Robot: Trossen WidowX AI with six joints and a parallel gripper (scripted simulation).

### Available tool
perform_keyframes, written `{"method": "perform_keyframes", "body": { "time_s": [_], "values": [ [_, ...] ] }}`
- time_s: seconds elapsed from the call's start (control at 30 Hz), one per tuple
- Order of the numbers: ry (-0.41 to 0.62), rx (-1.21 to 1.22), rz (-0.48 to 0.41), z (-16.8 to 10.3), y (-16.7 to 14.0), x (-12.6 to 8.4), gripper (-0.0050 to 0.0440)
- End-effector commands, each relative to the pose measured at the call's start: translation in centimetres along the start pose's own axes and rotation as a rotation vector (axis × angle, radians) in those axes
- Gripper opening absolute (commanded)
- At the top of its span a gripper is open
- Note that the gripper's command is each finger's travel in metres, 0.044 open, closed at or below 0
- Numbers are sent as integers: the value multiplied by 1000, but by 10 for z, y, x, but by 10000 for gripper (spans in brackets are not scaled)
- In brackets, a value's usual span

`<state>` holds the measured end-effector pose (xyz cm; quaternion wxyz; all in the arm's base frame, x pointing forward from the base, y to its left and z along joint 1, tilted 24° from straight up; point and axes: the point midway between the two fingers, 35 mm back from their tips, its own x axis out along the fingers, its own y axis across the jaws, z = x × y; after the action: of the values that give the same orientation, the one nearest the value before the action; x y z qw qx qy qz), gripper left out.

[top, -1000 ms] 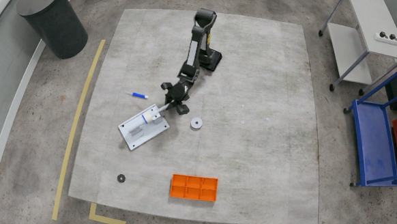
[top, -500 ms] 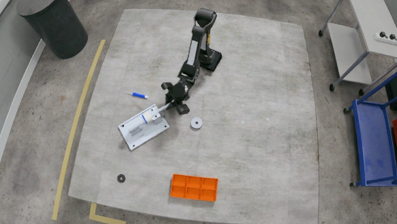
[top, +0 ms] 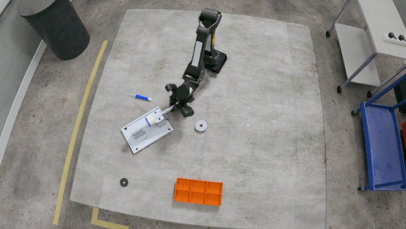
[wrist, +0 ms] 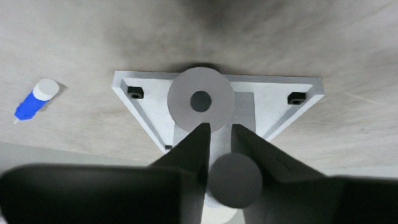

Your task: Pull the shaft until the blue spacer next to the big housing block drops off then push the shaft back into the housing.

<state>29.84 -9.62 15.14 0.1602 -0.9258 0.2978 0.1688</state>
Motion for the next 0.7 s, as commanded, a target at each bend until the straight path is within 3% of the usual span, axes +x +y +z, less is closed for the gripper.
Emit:
{"method": "perform_keyframes", "body": {
  "time_s": [0.0,0.67],
  "values": [
    [20,11,-5,-5,0,-4,-50],
    [20,12,-4,-4,0,-6,-50]
  ]
}}
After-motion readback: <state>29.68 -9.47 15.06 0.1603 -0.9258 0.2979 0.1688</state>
